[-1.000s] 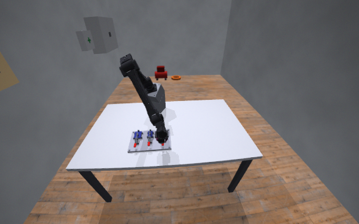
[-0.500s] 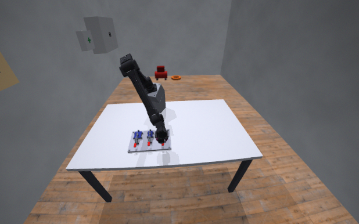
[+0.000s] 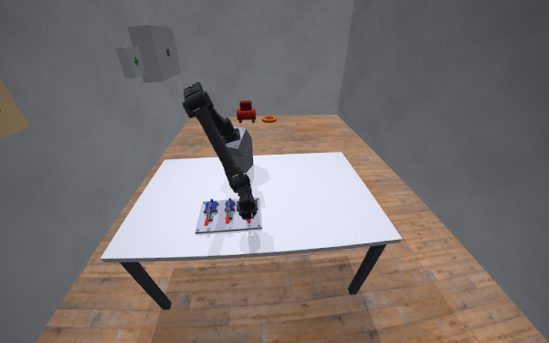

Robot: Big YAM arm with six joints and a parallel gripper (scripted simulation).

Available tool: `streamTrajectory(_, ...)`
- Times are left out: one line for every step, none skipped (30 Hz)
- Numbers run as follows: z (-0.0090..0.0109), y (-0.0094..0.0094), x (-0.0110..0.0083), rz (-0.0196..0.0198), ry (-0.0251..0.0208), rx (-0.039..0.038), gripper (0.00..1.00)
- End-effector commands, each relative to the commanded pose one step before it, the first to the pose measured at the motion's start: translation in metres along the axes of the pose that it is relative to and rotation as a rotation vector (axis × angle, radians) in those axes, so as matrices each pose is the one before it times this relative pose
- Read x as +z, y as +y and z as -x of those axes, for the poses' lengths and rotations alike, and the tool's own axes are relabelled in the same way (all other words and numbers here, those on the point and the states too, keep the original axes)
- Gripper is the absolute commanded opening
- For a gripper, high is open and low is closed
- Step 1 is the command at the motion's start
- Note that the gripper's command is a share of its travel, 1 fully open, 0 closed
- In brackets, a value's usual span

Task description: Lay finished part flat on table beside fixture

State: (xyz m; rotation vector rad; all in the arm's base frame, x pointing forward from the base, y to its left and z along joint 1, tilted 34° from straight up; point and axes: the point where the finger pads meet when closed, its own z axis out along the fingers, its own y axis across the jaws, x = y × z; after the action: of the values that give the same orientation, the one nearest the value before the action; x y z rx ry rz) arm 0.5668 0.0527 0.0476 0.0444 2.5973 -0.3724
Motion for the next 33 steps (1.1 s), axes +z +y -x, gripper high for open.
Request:
streamTrajectory(0.02921, -0.011, -0.01365, 0.00313, -0.05268, 0.02962, 0.45)
streamTrajectory(0.0, 0.0, 0.0, 0.0, 0.0, 0.0, 0.45)
streamTrajectory(0.0, 0.0, 0.0, 0.0, 0.0, 0.0, 0.45)
streamTrajectory(0.0, 0.0, 0.0, 0.0, 0.0, 0.0, 0.45)
streamTrajectory(0.0, 0.0, 0.0, 0.0, 0.0, 0.0, 0.45)
streamTrajectory(0.0, 0.0, 0.0, 0.0, 0.0, 0.0, 0.45)
streamTrajectory(0.0, 0.0, 0.0, 0.0, 0.0, 0.0, 0.45)
streamTrajectory(0.0, 0.0, 0.0, 0.0, 0.0, 0.0, 0.45)
streamTrajectory(0.0, 0.0, 0.0, 0.0, 0.0, 0.0, 0.45)
streamTrajectory(0.0, 0.0, 0.0, 0.0, 0.0, 0.0, 0.45)
streamTrajectory(0.0, 0.0, 0.0, 0.0, 0.0, 0.0, 0.45)
streamTrajectory(0.0, 0.0, 0.0, 0.0, 0.0, 0.0, 0.45)
streamTrajectory(0.0, 0.0, 0.0, 0.0, 0.0, 0.0, 0.45)
streamTrajectory(0.0, 0.0, 0.0, 0.0, 0.0, 0.0, 0.45)
streamTrajectory(0.0, 0.0, 0.0, 0.0, 0.0, 0.0, 0.45)
streamTrajectory(0.0, 0.0, 0.0, 0.0, 0.0, 0.0, 0.45)
streamTrajectory(0.0, 0.0, 0.0, 0.0, 0.0, 0.0, 0.45)
streamTrajectory(0.0, 0.0, 0.0, 0.0, 0.0, 0.0, 0.45)
streamTrajectory(0.0, 0.0, 0.0, 0.0, 0.0, 0.0, 0.45)
streamTrajectory(0.0, 0.0, 0.0, 0.0, 0.0, 0.0, 0.45)
streamTrajectory(0.0, 0.0, 0.0, 0.0, 0.0, 0.0, 0.45)
streamTrajectory(0.0, 0.0, 0.0, 0.0, 0.0, 0.0, 0.45)
streamTrajectory(0.0, 0.0, 0.0, 0.0, 0.0, 0.0, 0.45)
streamTrajectory(0.0, 0.0, 0.0, 0.0, 0.0, 0.0, 0.45)
streamTrajectory(0.0, 0.0, 0.0, 0.0, 0.0, 0.0, 0.45)
streamTrajectory(0.0, 0.0, 0.0, 0.0, 0.0, 0.0, 0.45)
streamTrajectory(0.0, 0.0, 0.0, 0.0, 0.0, 0.0, 0.45)
streamTrajectory(0.0, 0.0, 0.0, 0.0, 0.0, 0.0, 0.45)
streamTrajectory(0.0, 0.0, 0.0, 0.0, 0.0, 0.0, 0.45)
streamTrajectory(-0.00009, 0.00002, 0.00011, -0.00003, 0.00028, -0.00015, 0.45)
streamTrajectory(-0.00045, 0.00026, 0.00093, -0.00009, 0.00086, -0.00065, 0.45)
streamTrajectory(-0.00113, 0.00063, 0.00231, -0.00025, 0.00215, -0.00161, 0.45)
streamTrajectory(-0.00202, 0.00111, 0.00409, -0.00048, 0.0038, -0.00286, 0.45)
